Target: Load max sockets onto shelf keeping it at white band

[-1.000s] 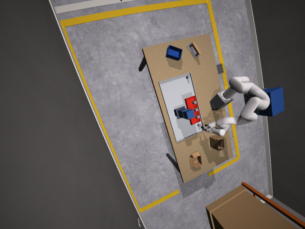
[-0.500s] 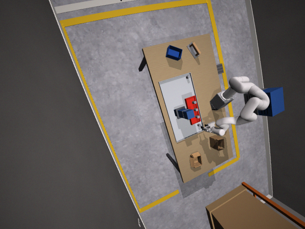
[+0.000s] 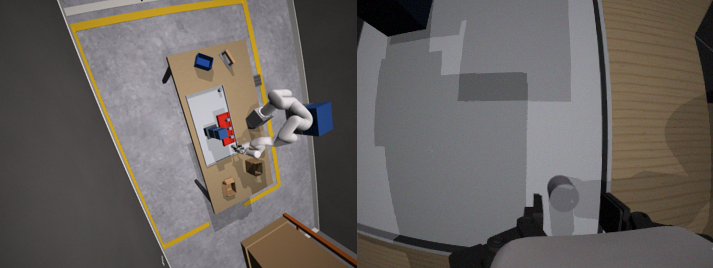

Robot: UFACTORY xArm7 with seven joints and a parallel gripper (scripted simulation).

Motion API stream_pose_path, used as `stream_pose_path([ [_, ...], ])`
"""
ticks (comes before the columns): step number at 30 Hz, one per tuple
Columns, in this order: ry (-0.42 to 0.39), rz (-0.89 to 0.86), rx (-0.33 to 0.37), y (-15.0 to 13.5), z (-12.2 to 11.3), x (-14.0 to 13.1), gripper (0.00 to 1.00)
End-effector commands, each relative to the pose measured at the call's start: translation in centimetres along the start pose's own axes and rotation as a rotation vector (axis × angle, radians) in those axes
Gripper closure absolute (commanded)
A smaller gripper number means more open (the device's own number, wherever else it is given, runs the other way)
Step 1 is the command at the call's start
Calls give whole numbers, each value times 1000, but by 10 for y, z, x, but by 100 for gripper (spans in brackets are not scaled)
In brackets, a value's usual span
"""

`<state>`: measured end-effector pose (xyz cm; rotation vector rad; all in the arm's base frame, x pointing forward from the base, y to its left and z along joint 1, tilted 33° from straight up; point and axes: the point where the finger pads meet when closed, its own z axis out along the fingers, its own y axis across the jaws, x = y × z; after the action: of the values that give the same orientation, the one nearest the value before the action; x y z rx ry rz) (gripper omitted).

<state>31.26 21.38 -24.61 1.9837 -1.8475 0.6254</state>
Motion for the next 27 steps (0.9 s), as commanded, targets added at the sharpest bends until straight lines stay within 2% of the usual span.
stream_pose_path([
  [1, -4, 0, 3, -1, -2, -2, 39],
  [6, -4, 0, 3, -1, 2, -2, 39],
  [13, -4, 0, 3, -1, 22, -2, 39],
  [27, -4, 0, 3, -2, 31, -2, 39],
])
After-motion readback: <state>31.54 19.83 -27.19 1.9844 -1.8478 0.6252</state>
